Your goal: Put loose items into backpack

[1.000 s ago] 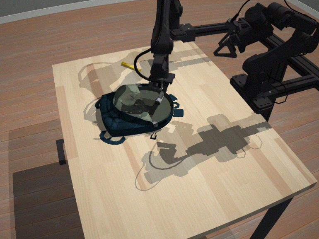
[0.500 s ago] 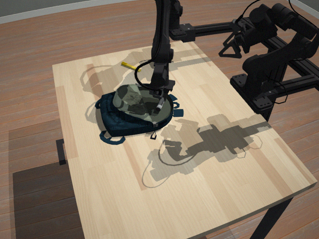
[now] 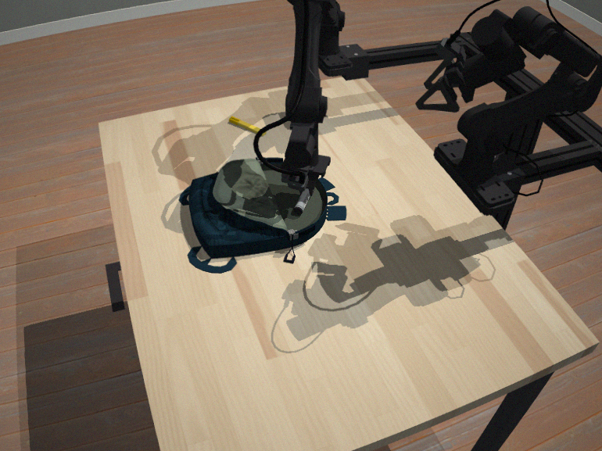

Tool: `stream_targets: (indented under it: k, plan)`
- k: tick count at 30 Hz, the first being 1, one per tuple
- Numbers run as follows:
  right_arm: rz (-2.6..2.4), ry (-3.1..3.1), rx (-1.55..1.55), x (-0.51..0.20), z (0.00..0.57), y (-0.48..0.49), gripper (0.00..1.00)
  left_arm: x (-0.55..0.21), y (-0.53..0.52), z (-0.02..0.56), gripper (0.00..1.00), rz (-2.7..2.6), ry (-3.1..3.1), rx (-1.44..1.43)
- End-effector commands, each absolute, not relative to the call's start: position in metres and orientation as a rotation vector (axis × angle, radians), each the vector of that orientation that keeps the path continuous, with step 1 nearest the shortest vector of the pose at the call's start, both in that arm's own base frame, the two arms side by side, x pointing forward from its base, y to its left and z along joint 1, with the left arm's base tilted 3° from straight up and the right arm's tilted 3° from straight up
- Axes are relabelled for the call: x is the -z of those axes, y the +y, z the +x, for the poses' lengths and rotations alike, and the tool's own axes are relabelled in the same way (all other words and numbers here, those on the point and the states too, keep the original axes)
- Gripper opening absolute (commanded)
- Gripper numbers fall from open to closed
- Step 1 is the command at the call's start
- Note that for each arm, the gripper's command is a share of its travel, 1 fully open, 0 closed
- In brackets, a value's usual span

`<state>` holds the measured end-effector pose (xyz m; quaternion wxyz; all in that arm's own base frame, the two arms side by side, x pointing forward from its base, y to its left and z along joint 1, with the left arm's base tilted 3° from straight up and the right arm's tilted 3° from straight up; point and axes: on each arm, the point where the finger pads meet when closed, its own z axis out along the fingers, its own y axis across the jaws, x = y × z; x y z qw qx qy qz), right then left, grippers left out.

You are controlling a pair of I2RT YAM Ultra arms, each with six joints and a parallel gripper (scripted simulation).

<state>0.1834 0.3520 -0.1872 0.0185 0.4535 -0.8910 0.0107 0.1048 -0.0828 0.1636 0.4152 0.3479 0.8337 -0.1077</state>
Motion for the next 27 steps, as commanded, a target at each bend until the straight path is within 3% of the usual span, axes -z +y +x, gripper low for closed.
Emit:
stream_targets:
  k: [1,2,3,10,11,13,17,18,20,25,27]
  plan:
    - [1.422,-2.775,-0.016,0.185,0.185,0.360,0.27,-0.157,-0.084,0.099,1.00,0.864,2.112,0.276]
    - [1.422,-2.775,-0.016,0.185,0.185,0.360,0.30,-0.157,-0.085,0.098,1.00,0.864,2.111,0.280]
    - [1.414,-2.763,-0.031,0.184,0.182,0.355,0.41,-0.157,-0.085,0.098,1.00,0.864,2.111,0.283]
    - [1.411,-2.750,-0.046,0.161,0.175,0.349,0.43,-0.156,-0.086,0.097,1.00,0.864,2.116,0.292]
    - [1.410,-2.751,-0.046,0.159,0.175,0.349,0.54,-0.156,-0.086,0.096,1.00,0.864,2.117,0.293]
    - [1.410,-2.751,-0.046,0.159,0.175,0.349,0.54,-0.156,-0.086,0.096,1.00,0.864,2.117,0.293]
    - [1.406,-2.754,-0.047,0.141,0.176,0.349,0.99,-0.155,-0.086,0.096,1.00,0.864,2.119,0.297]
    - [1.409,-2.769,-0.031,0.132,0.182,0.354,1.00,-0.155,-0.086,0.096,1.00,0.864,2.120,0.297]
    - [1.428,-2.788,-0.003,0.114,0.190,0.364,1.00,-0.155,-0.086,0.095,1.00,0.864,2.120,0.299]
    - [1.580,-2.775,-0.038,0.129,0.204,0.360,0.43,-0.164,-0.079,0.114,1.00,0.852,2.086,0.244]
    - [1.714,-2.774,-0.052,0.128,0.222,0.362,0.41,-0.173,-0.075,0.132,1.00,0.848,2.051,0.206]
